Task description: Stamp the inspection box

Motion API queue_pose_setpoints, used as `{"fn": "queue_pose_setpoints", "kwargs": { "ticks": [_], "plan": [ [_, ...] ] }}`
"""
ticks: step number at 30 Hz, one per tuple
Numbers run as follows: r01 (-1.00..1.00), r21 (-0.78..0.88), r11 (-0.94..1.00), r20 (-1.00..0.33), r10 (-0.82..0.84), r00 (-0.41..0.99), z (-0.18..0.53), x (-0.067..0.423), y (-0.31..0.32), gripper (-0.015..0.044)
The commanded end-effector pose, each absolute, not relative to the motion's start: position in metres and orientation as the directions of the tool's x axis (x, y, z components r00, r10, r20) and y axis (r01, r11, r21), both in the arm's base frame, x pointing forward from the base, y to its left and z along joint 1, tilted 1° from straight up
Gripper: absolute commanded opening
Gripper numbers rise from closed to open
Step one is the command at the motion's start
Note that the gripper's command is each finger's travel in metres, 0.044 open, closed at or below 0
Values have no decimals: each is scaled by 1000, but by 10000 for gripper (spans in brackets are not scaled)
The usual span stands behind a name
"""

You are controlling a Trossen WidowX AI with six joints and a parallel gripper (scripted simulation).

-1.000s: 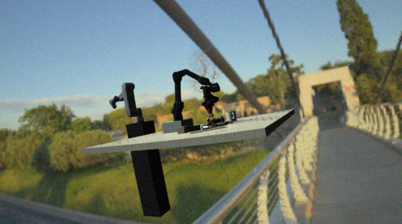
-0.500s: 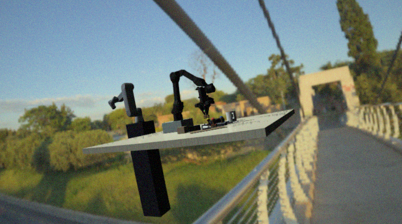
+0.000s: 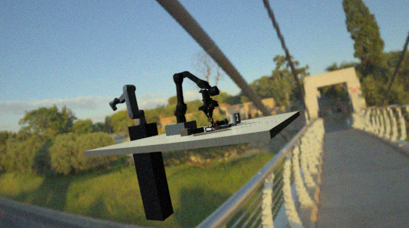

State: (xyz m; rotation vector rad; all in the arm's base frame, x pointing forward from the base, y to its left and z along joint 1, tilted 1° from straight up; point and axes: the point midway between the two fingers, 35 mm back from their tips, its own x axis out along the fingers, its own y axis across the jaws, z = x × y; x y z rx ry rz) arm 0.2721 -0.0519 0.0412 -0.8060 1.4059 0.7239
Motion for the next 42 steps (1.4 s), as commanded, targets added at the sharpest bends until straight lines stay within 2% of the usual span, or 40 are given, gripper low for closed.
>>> {"fn": "queue_pose_setpoints", "kwargs": {
  "ticks": [1, 42],
  "plan": [
    [-835, -53, 547, -999, -30, 44, 38, 272, -52, 0],
    [-835, -53, 547, -999, -31, 43, 10, 273, -52, 0]
  ]
}}
